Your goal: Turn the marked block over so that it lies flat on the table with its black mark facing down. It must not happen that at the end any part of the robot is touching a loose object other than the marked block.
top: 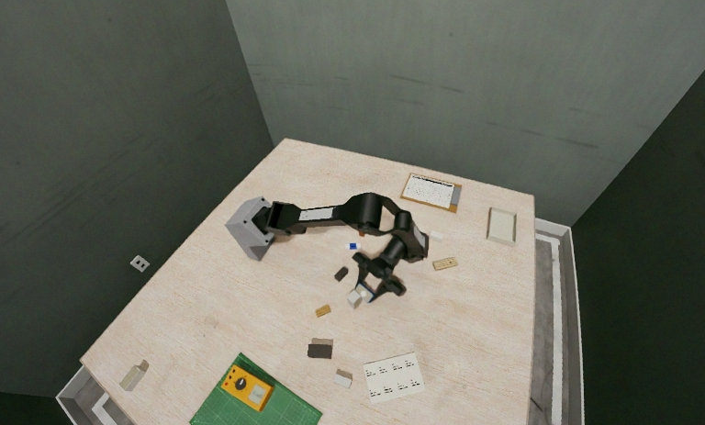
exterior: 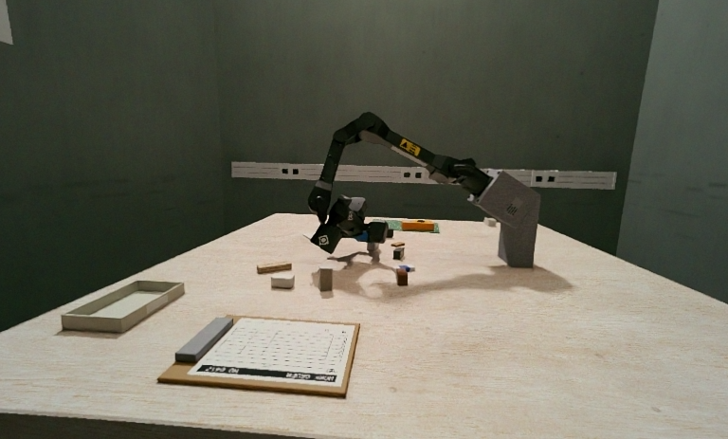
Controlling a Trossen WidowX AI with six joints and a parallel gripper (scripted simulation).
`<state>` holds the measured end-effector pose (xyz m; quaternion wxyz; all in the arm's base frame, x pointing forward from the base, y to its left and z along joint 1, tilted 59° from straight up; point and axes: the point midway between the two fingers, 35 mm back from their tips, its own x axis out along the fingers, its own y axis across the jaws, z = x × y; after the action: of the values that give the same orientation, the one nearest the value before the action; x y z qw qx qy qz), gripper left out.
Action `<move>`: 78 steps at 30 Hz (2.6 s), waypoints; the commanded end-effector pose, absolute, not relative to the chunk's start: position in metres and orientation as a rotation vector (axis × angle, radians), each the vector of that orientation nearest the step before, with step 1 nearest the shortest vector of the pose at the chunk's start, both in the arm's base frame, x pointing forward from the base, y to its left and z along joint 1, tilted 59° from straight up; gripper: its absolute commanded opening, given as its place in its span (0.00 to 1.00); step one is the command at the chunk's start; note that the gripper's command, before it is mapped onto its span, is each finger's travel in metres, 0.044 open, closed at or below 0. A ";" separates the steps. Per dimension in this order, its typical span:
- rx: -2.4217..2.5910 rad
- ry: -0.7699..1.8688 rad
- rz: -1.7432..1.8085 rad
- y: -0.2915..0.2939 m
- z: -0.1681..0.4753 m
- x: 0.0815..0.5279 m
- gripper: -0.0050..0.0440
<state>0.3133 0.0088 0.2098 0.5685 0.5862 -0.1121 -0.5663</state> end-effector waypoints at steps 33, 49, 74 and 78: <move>1.383 -0.277 -1.330 0.009 0.215 0.313 0.00; 1.379 -0.275 -1.332 0.009 0.213 0.316 0.00; 1.378 -0.276 -1.333 0.010 0.204 0.331 0.00; 1.378 -0.276 -1.333 0.010 0.202 0.334 0.00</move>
<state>0.3304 0.0102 0.1993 0.5676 0.5824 -0.1135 -0.5708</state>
